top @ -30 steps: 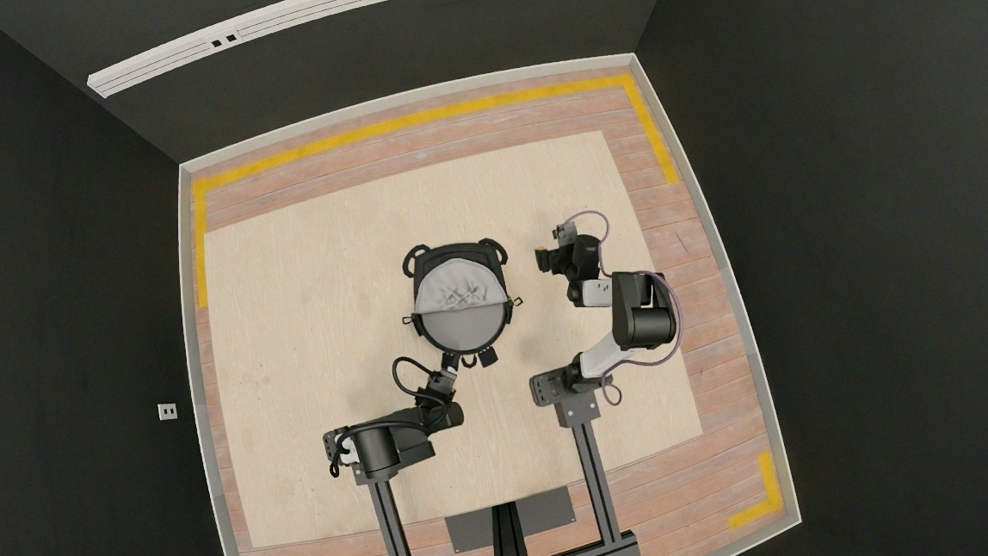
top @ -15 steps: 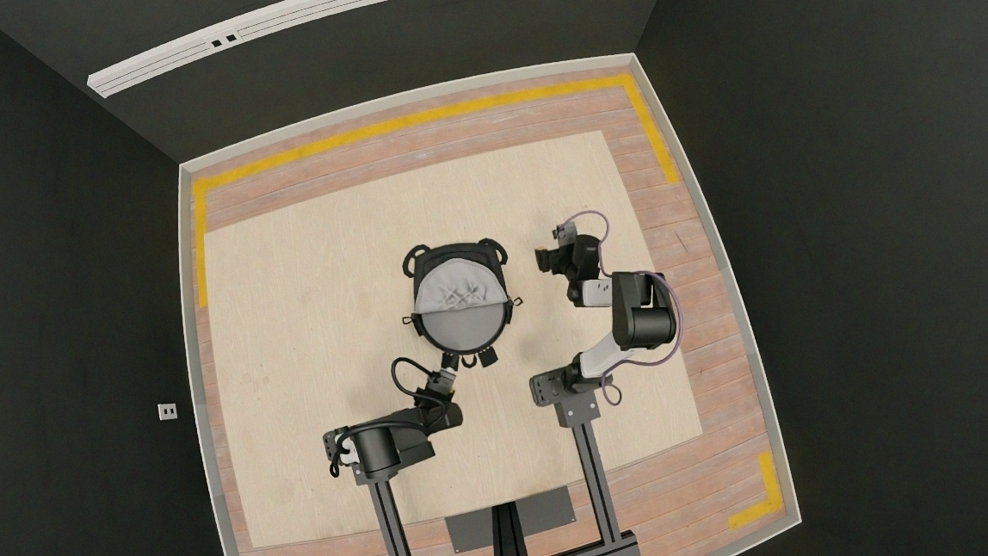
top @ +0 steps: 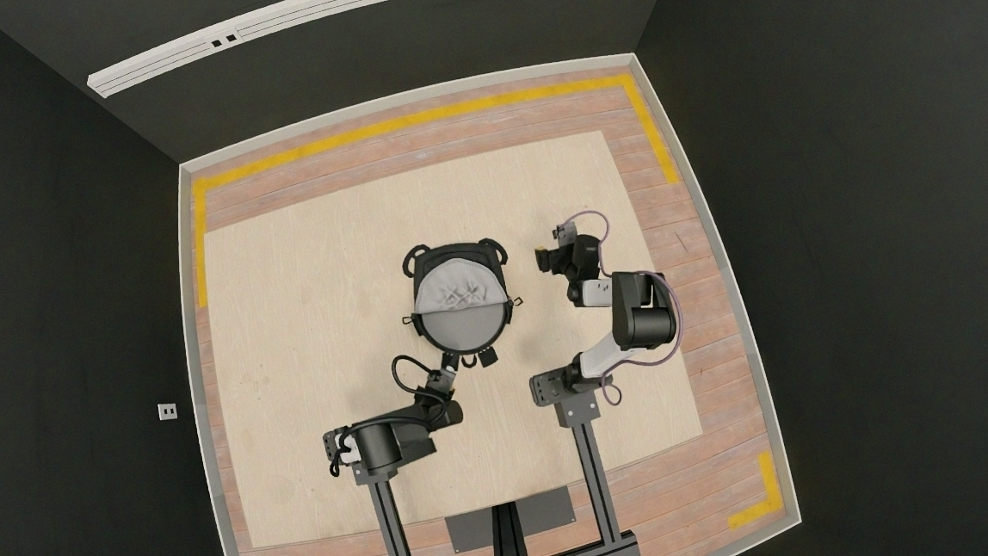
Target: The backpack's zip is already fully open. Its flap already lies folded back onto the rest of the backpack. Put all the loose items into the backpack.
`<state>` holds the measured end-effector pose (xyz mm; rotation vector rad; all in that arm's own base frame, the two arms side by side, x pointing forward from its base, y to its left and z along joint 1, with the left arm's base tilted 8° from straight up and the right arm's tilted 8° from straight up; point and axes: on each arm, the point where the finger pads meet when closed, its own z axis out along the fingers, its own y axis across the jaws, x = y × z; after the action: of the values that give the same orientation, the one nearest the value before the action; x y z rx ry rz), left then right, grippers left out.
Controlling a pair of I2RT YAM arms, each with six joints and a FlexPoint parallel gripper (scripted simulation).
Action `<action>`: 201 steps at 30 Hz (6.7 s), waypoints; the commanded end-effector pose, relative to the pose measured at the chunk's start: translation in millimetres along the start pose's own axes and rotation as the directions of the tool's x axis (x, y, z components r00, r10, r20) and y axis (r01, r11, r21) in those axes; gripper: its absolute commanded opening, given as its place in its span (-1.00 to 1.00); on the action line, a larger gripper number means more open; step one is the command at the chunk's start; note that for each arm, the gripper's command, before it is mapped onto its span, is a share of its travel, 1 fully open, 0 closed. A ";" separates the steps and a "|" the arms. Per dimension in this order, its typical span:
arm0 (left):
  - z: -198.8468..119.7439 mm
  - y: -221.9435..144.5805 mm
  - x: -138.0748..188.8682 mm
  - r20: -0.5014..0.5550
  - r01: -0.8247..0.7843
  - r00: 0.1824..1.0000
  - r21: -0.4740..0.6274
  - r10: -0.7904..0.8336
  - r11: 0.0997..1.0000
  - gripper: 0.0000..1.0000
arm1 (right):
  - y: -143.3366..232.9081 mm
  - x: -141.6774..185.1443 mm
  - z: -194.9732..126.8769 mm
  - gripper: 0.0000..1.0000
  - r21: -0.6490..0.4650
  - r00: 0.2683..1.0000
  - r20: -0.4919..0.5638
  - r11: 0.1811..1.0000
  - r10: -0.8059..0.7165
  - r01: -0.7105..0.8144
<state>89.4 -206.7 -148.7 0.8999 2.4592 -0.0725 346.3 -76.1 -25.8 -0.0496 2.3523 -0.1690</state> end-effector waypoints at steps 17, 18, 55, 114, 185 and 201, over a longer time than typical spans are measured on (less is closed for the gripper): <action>46.3 -7.7 -44.3 0.024 0.005 1.000 0.027 -0.006 1.000 -0.69 | -0.3 -5.6 -0.6 0.80 0.001 1.000 0.016 1.000 -0.004 0.004; 48.9 -7.8 -46.4 0.024 0.005 1.000 0.027 -0.006 1.000 -0.69 | -0.3 -5.6 -0.6 0.80 0.001 1.000 0.016 1.000 -0.004 0.004; 103.5 -12.2 -101.9 0.052 0.008 0.999 0.036 -0.010 0.999 -0.69 | -0.3 -5.6 -0.6 0.80 0.001 1.000 0.016 1.000 -0.004 0.004; 89.2 -10.2 -102.1 0.032 0.007 0.999 0.022 -0.007 1.000 -0.26 | -0.3 -5.6 -0.6 0.80 0.001 1.000 0.016 1.000 -0.004 0.004; -5.2 99.5 -52.9 0.035 -0.002 0.999 0.019 0.001 1.000 0.80 | -0.3 -5.6 -0.6 0.80 0.001 1.000 0.016 1.000 -0.004 0.004; -24.3 182.5 -18.5 0.029 0.005 1.000 -0.009 -0.005 1.000 0.80 | -0.3 -5.6 -0.6 0.80 0.001 1.000 0.016 1.000 -0.004 0.004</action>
<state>187.3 -63.7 -106.1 0.7994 2.5246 0.0019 346.3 -76.1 -25.8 -0.0496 2.3523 -0.1690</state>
